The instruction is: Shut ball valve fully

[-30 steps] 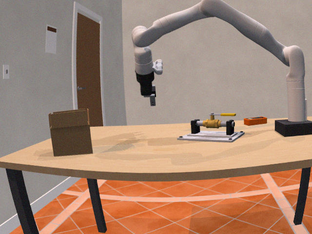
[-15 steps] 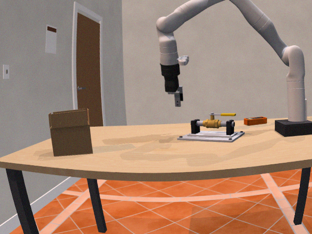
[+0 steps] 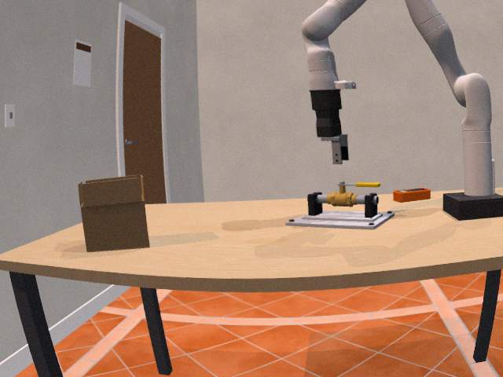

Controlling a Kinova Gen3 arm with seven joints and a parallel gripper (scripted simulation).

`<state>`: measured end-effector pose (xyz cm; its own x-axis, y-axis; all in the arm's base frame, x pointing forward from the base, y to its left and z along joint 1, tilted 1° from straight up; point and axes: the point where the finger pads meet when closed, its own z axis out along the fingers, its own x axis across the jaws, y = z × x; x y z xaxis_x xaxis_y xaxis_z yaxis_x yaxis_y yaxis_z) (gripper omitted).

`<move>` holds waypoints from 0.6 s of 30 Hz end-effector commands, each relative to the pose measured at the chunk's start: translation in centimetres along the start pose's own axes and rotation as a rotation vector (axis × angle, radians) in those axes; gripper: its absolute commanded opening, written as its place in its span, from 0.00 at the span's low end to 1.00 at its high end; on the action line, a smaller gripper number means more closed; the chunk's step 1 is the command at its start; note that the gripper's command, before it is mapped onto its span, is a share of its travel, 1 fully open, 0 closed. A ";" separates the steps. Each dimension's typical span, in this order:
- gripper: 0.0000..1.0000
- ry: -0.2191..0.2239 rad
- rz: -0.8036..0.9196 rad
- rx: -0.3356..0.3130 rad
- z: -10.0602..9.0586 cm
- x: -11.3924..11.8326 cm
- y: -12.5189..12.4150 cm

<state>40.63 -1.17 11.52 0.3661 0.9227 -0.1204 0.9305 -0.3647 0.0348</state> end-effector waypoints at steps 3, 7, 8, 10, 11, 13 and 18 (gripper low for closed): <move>1.00 0.070 0.072 0.003 -1.5 0.4 -4.4; 1.00 0.093 0.103 0.018 -1.7 0.5 -6.6; 1.00 0.096 0.109 0.021 -1.7 0.6 -7.0; 1.00 0.103 0.116 0.025 -1.8 0.6 -7.6; 1.00 0.103 0.116 0.025 -1.8 0.6 -7.6; 1.00 0.105 0.120 0.027 -1.8 0.6 -7.8; 1.00 0.111 0.124 0.031 -1.9 0.7 -8.4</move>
<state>33.09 2.26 12.73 0.4711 0.8818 -0.0205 0.8820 -0.4711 0.0048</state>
